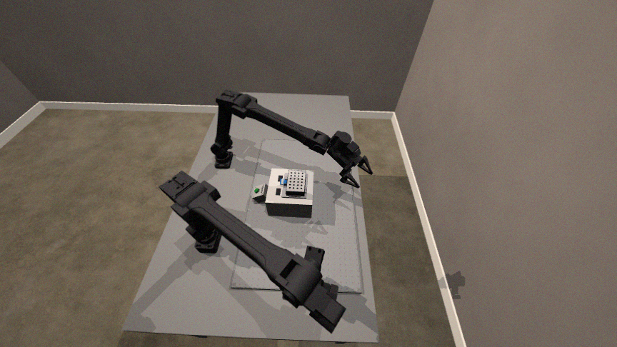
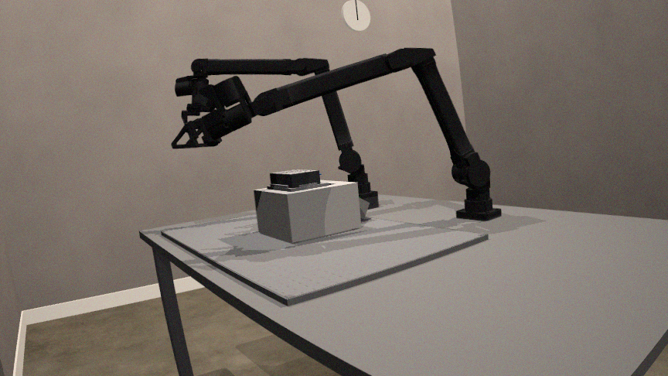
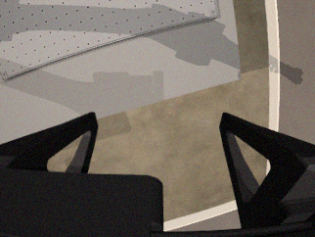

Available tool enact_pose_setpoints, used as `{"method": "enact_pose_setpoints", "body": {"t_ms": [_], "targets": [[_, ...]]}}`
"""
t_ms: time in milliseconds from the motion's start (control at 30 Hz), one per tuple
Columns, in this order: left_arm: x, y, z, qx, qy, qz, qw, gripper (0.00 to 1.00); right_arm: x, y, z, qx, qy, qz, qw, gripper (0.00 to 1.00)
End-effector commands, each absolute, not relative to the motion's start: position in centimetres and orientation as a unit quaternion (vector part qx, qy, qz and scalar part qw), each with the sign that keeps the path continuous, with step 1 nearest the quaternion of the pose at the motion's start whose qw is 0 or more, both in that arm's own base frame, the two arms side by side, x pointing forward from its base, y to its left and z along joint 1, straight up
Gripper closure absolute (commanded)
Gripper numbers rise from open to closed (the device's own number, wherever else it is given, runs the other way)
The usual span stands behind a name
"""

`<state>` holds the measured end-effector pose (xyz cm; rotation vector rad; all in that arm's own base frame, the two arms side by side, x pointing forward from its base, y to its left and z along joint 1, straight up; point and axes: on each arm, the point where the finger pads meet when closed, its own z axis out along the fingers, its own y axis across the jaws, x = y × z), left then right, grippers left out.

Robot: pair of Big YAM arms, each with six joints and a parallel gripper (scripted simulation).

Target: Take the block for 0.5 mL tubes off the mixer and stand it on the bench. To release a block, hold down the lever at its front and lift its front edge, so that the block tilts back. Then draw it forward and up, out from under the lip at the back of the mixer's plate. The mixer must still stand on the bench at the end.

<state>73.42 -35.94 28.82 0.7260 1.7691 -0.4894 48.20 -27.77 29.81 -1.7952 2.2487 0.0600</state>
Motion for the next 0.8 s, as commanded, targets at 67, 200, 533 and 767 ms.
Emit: {"method": "enact_pose_setpoints", "body": {"t_ms": [67, 200, 533, 767], "targets": [[73.4, -35.9, 29.9, 0.307, 0.743, -0.207, 0.558, 0.00, 48.2, -27.8, 30.4, -0.619, 0.774, 0.015, 0.133, 0.00], [73.4, -35.9, 29.9, 0.307, 0.743, -0.207, 0.558, 0.00, 48.2, -27.8, 30.4, -0.619, 0.774, 0.015, 0.133, 0.00], [73.4, -35.9, 29.9, 0.307, 0.743, -0.207, 0.558, 0.00, 48.2, -27.8, 30.4, -0.619, 0.774, 0.015, 0.133, 0.00], [72.1, -31.0, 31.5, 0.268, 0.795, -0.179, 0.514, 0.00, 48.2, -28.3, 29.6, -0.612, 0.779, 0.020, 0.132, 0.00]]}}
